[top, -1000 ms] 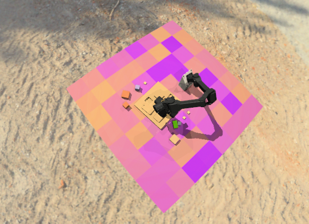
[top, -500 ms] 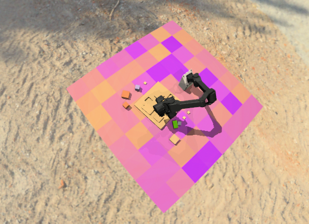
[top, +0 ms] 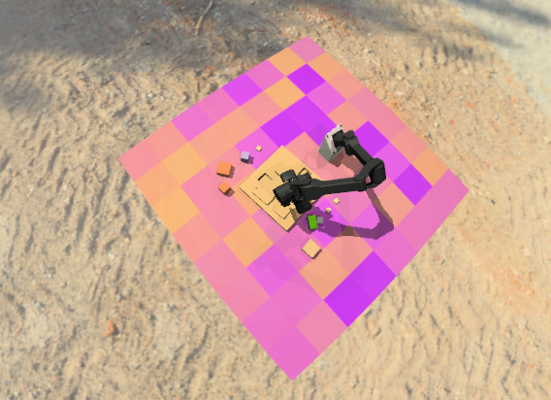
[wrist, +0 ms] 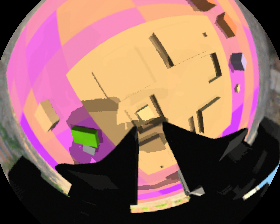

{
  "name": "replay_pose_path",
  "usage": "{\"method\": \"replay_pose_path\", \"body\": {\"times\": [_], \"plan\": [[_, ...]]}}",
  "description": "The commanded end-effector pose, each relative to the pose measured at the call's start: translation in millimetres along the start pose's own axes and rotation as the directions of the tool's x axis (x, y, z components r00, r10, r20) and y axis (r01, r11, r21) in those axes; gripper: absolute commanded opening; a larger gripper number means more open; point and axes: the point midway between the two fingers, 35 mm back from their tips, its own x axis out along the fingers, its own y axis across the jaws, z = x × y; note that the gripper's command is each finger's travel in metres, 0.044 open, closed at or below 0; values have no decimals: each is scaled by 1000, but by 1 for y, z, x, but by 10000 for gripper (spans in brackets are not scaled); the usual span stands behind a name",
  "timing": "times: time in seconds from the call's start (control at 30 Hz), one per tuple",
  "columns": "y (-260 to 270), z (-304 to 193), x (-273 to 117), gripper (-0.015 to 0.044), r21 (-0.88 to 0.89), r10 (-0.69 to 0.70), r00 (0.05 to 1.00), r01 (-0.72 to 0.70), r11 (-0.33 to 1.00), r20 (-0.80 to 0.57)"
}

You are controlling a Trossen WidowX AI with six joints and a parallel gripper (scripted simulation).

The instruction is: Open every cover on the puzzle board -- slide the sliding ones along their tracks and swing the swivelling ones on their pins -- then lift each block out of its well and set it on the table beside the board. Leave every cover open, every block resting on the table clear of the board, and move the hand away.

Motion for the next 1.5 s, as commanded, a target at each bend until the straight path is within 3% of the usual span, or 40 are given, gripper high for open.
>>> {"method": "replay_pose_path", "body": {"times": [0.0,0.73,1.47], "plan": [[0,0,1,144,59,0,1000,0,998,2],[0,0,4,144,369,1,1000,-1,929,1],[0,0,7,144,642,1,1000,-2,767,1]]}}
